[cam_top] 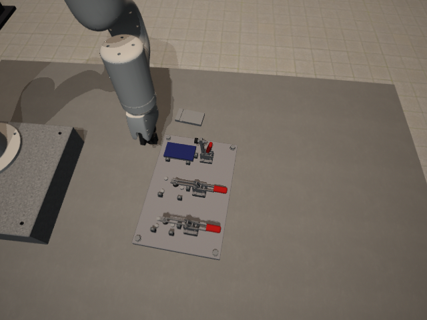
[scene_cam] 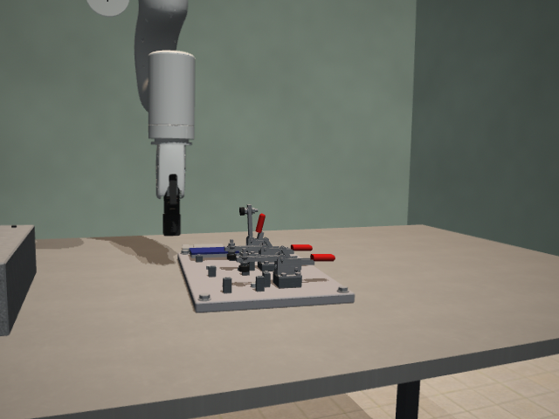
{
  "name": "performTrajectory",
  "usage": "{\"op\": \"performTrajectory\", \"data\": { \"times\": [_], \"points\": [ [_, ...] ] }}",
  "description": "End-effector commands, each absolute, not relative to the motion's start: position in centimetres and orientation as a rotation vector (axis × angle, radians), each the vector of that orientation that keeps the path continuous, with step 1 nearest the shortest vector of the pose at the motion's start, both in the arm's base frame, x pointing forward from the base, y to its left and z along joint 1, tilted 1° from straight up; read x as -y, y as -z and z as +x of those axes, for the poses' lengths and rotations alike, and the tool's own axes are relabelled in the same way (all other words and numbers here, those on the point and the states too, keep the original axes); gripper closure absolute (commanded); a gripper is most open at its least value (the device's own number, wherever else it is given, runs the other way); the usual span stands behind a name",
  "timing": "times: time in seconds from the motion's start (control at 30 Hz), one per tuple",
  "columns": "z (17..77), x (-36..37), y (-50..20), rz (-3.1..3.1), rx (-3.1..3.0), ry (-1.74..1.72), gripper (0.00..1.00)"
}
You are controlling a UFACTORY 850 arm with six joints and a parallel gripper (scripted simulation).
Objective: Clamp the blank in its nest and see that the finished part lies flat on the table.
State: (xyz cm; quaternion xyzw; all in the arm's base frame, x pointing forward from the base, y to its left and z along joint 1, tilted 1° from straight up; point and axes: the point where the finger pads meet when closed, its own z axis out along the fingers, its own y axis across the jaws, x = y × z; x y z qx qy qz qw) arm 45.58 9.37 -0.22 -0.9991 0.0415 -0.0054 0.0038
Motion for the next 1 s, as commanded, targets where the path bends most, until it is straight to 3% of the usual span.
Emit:
{"op": "performTrajectory", "data": {
  "times": [0.0, 0.97],
  "points": [
    [45.7, -9.4, 0.2, -3.131, -0.130, 0.019, 1.00],
    [54.0, -14.2, 0.0, -3.131, -0.130, 0.019, 1.00]
  ]
}}
